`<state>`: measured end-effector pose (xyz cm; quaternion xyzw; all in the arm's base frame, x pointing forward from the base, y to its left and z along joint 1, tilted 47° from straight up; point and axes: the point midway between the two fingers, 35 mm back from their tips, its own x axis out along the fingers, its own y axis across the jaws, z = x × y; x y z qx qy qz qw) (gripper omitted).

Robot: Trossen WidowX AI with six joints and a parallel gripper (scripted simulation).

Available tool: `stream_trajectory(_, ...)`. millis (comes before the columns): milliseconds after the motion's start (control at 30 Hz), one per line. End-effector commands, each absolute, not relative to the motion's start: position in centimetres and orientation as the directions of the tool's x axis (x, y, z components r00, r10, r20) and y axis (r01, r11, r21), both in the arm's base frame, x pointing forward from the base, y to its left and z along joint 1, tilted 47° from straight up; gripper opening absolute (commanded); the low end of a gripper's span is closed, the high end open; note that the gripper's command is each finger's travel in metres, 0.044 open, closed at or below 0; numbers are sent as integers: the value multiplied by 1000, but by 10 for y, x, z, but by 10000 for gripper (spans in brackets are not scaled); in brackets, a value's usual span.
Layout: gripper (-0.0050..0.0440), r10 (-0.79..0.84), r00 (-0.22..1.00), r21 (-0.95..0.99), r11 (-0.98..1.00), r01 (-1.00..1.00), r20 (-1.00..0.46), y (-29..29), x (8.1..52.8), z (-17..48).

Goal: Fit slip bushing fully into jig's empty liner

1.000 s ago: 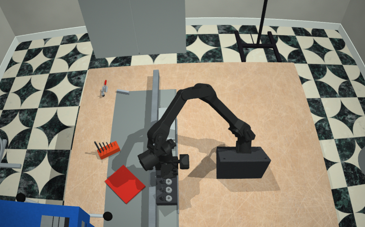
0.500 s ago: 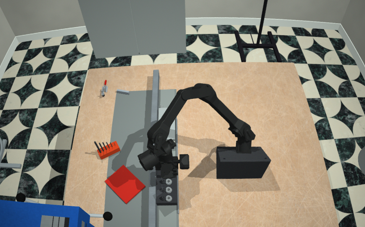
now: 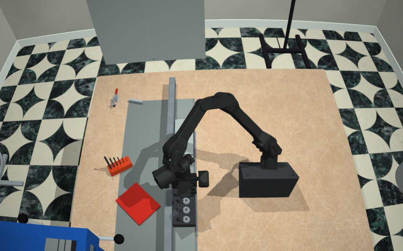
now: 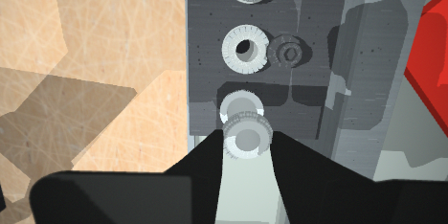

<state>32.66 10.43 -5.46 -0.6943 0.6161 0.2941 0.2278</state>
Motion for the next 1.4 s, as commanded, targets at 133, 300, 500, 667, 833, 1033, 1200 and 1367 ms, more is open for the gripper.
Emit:
stream_trajectory(133, -50, -723, 72, 46, -142, -989, -687, 99, 328, -58)
stream_trajectory(300, -50, -723, 72, 46, -142, -989, -687, 94, 328, -63)
stream_trajectory(500, -50, -723, 72, 46, -142, -989, -687, 89, 329, -68)
stream_trajectory(667, -50, -722, 74, 43, -142, -989, -688, 84, 330, -72)
stream_trajectory(833, -50, -722, 73, 43, -141, -989, -688, 82, 330, -75)
stream_trajectory(1033, -50, -714, 80, 28, -139, -990, -695, 87, 332, -70)
stream_trajectory(1200, 96, -714, 80, 28, -139, -990, -695, 87, 332, -70)
stream_trajectory(1367, 216, -714, 80, 28, -139, -990, -695, 87, 332, -70)
